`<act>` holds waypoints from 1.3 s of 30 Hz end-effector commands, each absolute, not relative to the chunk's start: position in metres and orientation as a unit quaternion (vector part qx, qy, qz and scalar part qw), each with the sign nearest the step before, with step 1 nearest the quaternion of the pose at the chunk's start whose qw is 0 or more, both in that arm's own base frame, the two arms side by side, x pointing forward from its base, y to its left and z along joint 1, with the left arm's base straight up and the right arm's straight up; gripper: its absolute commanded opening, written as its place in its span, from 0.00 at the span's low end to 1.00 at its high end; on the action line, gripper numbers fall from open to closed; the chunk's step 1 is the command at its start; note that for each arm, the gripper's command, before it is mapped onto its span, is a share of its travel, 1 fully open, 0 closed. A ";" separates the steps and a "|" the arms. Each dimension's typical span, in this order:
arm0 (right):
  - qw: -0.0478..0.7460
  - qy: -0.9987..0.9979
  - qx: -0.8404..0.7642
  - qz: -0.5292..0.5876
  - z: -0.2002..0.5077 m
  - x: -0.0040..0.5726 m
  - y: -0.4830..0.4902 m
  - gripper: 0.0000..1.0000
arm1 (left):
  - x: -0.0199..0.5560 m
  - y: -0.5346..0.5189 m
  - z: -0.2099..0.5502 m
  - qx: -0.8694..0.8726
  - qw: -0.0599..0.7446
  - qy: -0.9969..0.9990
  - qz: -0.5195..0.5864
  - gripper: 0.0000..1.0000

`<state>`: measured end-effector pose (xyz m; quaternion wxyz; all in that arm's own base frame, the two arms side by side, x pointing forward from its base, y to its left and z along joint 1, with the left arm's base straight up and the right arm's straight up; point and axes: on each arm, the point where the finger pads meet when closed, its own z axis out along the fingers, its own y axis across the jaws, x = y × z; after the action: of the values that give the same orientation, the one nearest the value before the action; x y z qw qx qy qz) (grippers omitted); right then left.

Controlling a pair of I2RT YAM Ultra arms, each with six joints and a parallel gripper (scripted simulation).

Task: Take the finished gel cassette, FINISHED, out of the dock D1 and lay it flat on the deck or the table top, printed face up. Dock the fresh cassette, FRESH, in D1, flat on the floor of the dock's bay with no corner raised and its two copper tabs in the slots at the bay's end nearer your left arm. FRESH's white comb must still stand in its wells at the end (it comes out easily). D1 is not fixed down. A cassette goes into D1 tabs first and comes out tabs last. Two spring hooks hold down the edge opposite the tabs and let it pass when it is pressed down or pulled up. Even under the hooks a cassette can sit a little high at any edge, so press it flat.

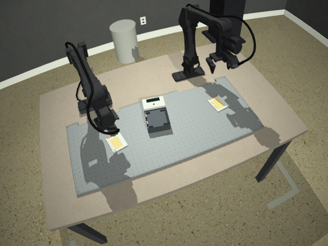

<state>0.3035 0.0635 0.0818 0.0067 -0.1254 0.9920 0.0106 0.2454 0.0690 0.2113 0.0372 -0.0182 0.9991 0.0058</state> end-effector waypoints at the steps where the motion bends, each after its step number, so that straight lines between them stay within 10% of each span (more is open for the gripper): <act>1: 0.009 0.992 -0.125 0.016 0.078 0.305 0.068 0.00 | 0.247 0.073 0.227 -0.021 0.029 0.999 0.005 1.00; 39: 0.003 0.993 -0.119 0.006 0.058 0.307 0.072 0.00 | 0.247 0.073 0.227 -0.021 0.029 0.999 0.005 1.00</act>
<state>0.3023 0.0687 0.0626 -0.0071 -0.1195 0.9928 0.0092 0.2454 0.0690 0.2113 0.0372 -0.0182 0.9991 0.0058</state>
